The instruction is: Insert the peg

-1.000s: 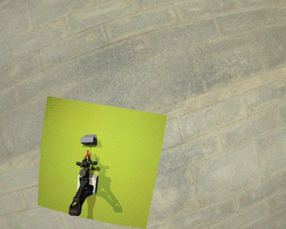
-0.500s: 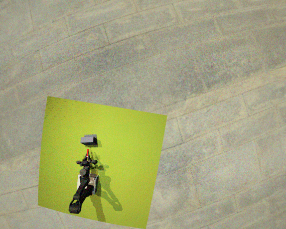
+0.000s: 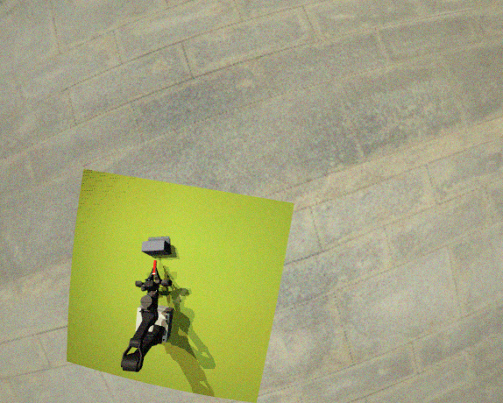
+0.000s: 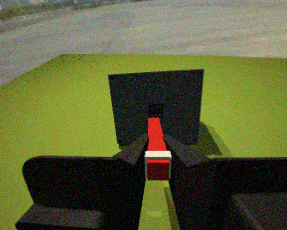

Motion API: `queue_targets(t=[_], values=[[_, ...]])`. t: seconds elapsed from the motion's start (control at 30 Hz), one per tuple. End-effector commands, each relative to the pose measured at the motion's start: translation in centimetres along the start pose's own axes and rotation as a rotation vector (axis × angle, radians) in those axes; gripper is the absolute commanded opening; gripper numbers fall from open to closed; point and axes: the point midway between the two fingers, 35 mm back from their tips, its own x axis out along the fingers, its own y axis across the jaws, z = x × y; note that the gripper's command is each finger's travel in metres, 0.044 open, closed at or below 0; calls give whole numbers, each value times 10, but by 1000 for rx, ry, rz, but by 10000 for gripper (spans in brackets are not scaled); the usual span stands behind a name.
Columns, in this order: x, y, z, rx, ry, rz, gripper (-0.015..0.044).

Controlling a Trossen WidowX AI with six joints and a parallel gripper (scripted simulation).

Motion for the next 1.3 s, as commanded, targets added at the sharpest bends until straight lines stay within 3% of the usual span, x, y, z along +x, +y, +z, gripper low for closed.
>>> queue_targets(t=[0.0, 1.27], values=[[3, -1, 2, -9, -10, -5, 0], [35, -4, 1, -31, -36, -14, 0]])
